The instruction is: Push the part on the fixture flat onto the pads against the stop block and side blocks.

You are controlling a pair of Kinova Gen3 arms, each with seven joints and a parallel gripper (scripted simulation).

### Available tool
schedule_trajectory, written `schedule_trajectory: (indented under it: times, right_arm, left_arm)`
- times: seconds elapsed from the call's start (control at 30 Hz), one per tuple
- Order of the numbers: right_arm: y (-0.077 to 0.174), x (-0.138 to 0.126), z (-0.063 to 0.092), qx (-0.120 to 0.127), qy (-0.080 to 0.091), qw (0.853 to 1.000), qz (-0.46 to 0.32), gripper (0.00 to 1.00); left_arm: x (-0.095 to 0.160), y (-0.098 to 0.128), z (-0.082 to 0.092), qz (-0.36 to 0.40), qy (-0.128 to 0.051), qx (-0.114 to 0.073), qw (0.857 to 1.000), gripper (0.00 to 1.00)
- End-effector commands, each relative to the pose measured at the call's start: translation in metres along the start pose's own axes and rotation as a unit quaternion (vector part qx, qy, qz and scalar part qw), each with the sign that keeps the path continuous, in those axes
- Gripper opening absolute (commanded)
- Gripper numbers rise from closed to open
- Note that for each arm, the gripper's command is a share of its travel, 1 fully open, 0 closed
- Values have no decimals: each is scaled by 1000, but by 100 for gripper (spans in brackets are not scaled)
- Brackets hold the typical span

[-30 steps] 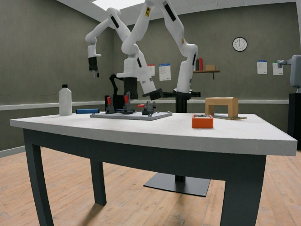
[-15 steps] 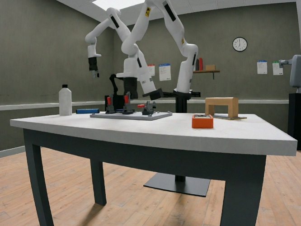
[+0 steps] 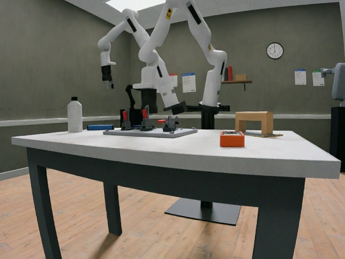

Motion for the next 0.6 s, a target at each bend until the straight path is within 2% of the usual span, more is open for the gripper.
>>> schedule_trajectory:
  times: [0.0,0.57]
  right_arm:
    - [0,0,1,-1,0,1000,0,100]
    - [0,0,1,-1,0,1000,0,100]
  left_arm:
    - [3,-2,0,0,1,-2,1000,0]
    - [7,-1,0,0,1,-2,1000,0]
Point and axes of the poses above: on each arm, the point where the finger pads meet when closed, its own z axis back along the fingers, its own x axis across the jaws, y = z × x, the point moved 5 cm from there along z, back along the fingers, and after that the axes turned 2 degrees about -z, right-handed, at the moved point
